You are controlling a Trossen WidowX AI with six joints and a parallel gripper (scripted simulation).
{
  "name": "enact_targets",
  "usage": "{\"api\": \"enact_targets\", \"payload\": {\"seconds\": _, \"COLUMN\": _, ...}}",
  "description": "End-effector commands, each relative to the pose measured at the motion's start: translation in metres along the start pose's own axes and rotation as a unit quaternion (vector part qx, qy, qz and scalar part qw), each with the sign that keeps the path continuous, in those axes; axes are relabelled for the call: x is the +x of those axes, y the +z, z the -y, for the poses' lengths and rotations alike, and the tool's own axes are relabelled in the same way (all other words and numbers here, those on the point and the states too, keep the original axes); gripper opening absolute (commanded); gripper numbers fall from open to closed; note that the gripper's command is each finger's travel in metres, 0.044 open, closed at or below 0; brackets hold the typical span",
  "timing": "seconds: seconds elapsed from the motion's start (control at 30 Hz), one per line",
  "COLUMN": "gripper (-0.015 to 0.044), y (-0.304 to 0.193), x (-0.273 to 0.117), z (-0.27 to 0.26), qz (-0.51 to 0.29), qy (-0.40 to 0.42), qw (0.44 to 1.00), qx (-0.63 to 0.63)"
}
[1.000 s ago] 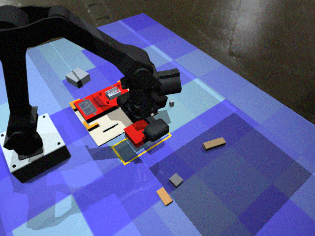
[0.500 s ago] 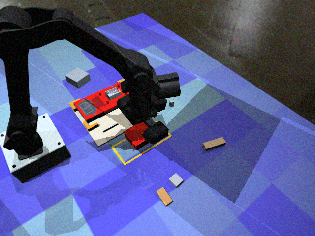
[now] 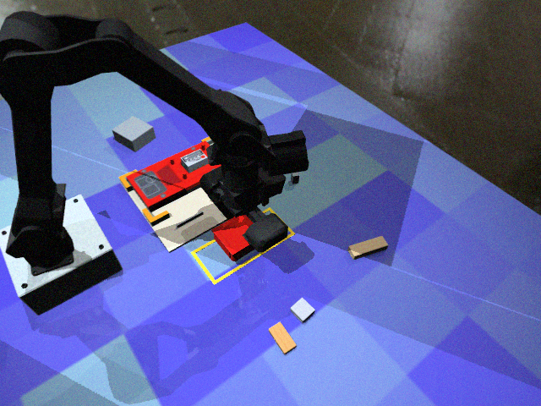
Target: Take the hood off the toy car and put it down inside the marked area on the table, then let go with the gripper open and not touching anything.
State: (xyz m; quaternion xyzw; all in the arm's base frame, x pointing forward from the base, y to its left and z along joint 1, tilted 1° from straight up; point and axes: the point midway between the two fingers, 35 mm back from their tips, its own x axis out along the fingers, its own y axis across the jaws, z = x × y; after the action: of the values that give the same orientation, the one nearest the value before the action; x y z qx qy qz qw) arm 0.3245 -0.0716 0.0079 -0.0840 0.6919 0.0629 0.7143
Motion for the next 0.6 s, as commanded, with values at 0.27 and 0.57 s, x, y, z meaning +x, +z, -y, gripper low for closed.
{"api": "enact_targets", "payload": {"seconds": 0.27, "gripper": 0.0, "y": 0.0002, "x": 0.0053, "z": -0.0002, "qz": 0.001, "qy": 0.001, "qw": 1.0, "qx": -0.002}}
{"api": "enact_targets", "payload": {"seconds": 0.57, "gripper": 0.0, "y": 0.0003, "x": 0.0098, "z": -0.0001, "qz": 0.001, "qy": 0.001, "qw": 1.0, "qx": -0.002}}
